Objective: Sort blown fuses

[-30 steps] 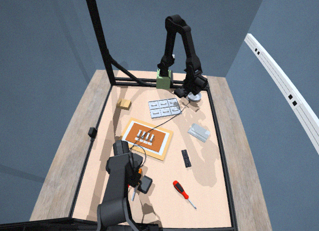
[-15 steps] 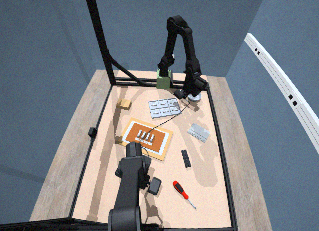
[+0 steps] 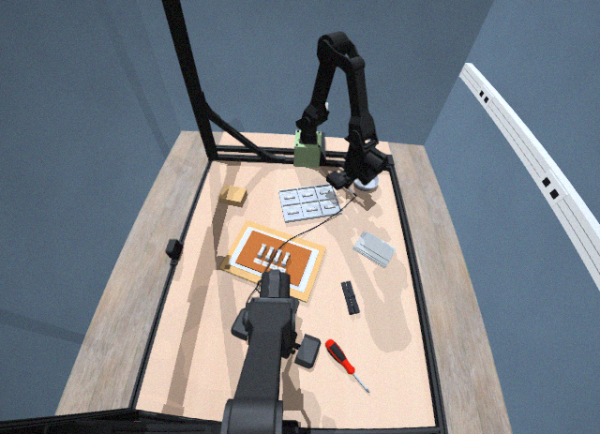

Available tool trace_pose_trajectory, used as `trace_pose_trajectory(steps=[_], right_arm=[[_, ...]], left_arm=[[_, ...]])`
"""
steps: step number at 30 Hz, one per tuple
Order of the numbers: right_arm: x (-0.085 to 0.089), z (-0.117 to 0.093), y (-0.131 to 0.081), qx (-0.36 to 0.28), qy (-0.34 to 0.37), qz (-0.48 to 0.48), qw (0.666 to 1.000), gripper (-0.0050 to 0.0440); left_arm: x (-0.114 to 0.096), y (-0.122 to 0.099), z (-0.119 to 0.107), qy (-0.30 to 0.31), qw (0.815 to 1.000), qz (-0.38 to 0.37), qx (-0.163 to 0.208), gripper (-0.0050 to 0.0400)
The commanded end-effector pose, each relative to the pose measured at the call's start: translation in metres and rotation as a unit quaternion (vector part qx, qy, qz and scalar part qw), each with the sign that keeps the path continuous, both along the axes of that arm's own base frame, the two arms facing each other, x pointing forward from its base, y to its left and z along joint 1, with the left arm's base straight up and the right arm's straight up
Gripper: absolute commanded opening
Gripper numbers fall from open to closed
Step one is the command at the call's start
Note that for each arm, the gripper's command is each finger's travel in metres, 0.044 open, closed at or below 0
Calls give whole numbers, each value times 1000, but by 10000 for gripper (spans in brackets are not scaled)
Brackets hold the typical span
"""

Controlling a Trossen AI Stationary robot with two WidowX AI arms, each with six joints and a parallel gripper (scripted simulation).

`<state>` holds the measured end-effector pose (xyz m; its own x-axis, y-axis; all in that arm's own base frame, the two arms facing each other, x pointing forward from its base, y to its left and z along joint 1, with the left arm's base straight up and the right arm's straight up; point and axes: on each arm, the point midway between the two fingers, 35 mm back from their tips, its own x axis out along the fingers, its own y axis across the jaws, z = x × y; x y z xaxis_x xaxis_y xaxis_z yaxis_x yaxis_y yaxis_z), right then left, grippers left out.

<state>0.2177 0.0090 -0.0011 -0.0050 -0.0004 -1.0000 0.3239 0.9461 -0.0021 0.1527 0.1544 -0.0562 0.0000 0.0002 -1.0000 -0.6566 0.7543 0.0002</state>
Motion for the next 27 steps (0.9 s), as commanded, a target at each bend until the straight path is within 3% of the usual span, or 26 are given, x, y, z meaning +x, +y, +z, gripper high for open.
trace_pose_trajectory(steps=[1,17,18,27], right_arm=[[1,5,-12,0,-11,6,1000,-50],[-2,6,-49,-2,-13,25,1000,-50],[-2,6,-52,-2,-13,26,1000,-50],[-2,5,-68,-2,-11,34,999,-50]], left_arm=[[-1,0,-5,1,1000,2,-1,-50],[2,3,-6,-5,1000,1,5,-50],[2,3,-6,-5,1000,1,5,154],[2,3,-6,-5,1000,1,5,154]])
